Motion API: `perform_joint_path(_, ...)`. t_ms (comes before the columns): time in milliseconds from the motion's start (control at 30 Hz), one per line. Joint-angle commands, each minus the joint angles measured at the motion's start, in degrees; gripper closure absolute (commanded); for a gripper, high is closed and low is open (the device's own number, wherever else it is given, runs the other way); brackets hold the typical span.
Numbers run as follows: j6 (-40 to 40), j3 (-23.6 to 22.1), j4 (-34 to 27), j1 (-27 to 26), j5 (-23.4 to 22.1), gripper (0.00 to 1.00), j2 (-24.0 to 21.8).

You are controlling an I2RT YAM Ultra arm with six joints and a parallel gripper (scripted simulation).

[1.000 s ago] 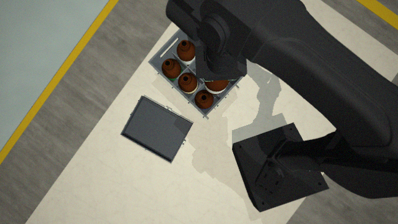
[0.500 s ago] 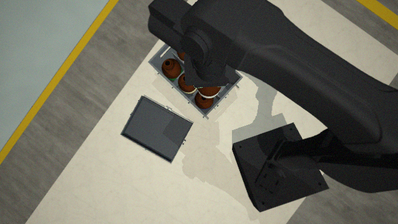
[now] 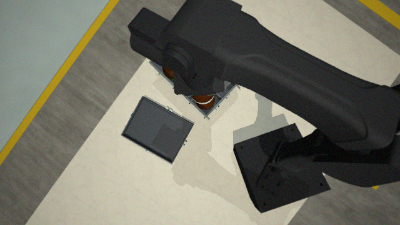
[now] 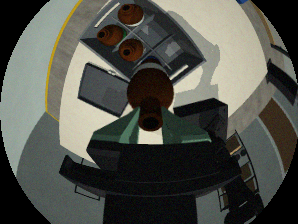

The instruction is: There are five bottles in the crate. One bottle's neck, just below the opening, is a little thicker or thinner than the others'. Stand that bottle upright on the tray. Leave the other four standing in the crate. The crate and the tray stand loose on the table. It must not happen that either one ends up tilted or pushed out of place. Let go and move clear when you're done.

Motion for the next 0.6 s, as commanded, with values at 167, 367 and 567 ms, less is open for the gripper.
perform_joint_path(167,4.30,3.80,-0.69,3.69,1.89,1.00,1.09)
perform_joint_path(367,7.09,5.04,-0.70,6.46,2.52,1.00,1.84)
perform_joint_path(567,9.77,6.44,-0.71,9.13,3.17,1.00,3.72)
